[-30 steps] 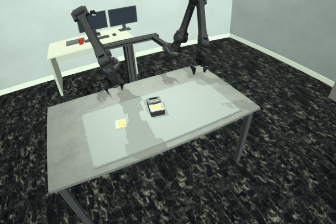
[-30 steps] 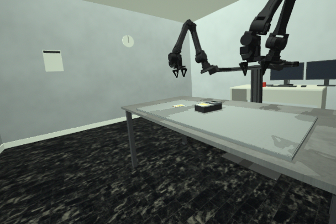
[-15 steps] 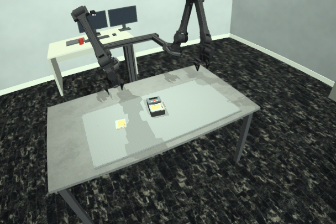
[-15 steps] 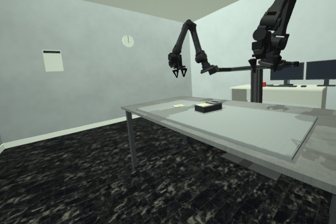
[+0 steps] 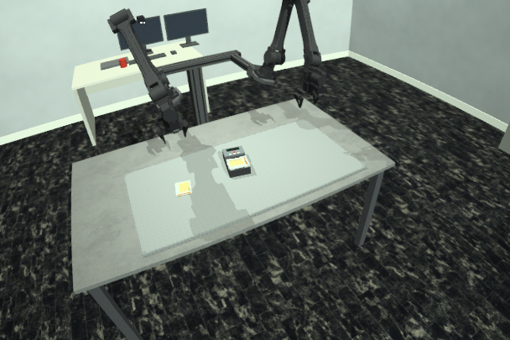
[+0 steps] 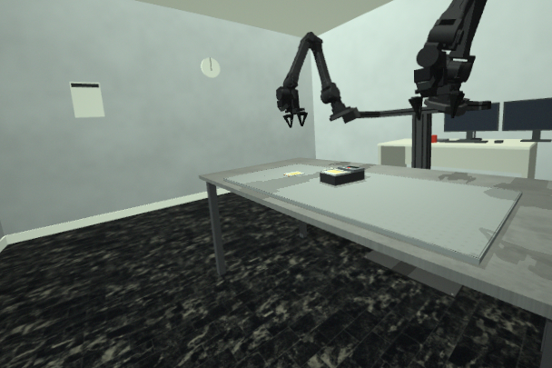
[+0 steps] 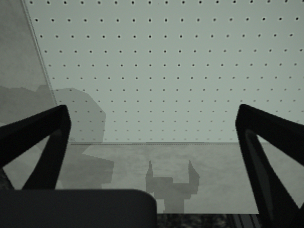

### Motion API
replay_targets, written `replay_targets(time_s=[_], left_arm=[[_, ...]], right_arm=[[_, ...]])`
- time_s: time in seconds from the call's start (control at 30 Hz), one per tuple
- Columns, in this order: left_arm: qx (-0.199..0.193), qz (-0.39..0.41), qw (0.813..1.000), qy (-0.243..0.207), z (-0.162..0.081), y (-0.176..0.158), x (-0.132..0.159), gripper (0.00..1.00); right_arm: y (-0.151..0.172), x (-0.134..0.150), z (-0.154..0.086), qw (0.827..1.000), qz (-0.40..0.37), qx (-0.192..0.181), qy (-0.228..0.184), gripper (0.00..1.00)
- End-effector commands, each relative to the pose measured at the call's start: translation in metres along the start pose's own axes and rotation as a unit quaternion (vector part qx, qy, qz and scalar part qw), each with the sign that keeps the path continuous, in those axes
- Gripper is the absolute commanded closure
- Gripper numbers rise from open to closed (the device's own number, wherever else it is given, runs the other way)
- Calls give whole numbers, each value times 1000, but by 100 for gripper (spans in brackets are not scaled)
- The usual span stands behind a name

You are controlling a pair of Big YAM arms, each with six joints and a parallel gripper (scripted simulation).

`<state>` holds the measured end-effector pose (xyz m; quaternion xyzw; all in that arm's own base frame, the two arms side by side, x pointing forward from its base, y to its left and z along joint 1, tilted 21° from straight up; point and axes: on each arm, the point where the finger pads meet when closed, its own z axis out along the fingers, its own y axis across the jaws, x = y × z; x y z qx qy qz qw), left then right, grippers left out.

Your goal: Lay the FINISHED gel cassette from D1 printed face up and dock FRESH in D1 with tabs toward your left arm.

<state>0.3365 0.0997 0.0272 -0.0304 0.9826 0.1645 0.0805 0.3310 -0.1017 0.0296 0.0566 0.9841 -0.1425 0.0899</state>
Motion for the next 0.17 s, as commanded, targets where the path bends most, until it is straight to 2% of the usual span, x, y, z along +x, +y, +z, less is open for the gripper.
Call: replay_targets(time_s=[0.0,0.13], left_arm=[[-1,0,1000,-7,-5,5,-10,0],[-1,0,1000,-7,-5,5,-10,0]], right_arm=[[-9,-17,-9,1000,6,1,-14,0],[-9,-17,-9,1000,6,1,-14,0]])
